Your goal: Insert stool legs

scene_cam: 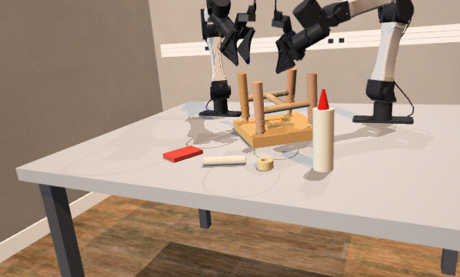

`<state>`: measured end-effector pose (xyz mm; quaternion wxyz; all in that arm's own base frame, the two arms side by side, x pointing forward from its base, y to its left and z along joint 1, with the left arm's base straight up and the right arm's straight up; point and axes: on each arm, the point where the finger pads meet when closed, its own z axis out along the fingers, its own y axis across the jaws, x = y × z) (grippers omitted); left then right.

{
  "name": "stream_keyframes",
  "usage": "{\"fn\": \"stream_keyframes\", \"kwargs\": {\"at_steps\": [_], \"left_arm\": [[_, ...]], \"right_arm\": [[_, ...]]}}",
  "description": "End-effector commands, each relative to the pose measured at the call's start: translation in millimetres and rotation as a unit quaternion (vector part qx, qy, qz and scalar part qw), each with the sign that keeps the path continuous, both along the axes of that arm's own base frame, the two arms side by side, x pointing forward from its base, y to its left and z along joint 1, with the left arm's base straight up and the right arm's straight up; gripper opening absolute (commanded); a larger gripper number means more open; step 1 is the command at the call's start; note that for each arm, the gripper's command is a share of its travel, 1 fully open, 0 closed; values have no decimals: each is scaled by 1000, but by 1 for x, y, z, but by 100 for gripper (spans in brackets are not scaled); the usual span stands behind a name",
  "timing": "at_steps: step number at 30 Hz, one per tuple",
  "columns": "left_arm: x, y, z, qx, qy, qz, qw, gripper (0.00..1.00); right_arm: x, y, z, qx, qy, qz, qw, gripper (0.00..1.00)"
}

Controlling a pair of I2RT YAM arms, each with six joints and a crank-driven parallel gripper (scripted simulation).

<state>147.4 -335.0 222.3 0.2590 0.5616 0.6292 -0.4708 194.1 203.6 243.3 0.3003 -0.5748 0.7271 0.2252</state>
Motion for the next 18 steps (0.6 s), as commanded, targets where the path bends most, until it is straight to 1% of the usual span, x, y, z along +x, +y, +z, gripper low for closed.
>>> {"fn": "stream_keyframes", "kwargs": {"at_steps": [1,5,10,13,18], "left_arm": [[17,8,5,-10,-34,48,998,74],[20,13,6,-10,-40,59,997,74],[37,30,10,-10,-68,113,991,74],[49,43,12,-10,-88,154,984,74],[69,70,16,-11,-122,232,965,74]], "right_arm": [[-1,29,11,35,-9,77,996,74],[-3,35,9,37,-2,95,995,74],[-10,63,9,66,4,170,983,74],[-17,82,10,90,8,224,970,74],[-35,114,13,139,22,318,938,74]]}}
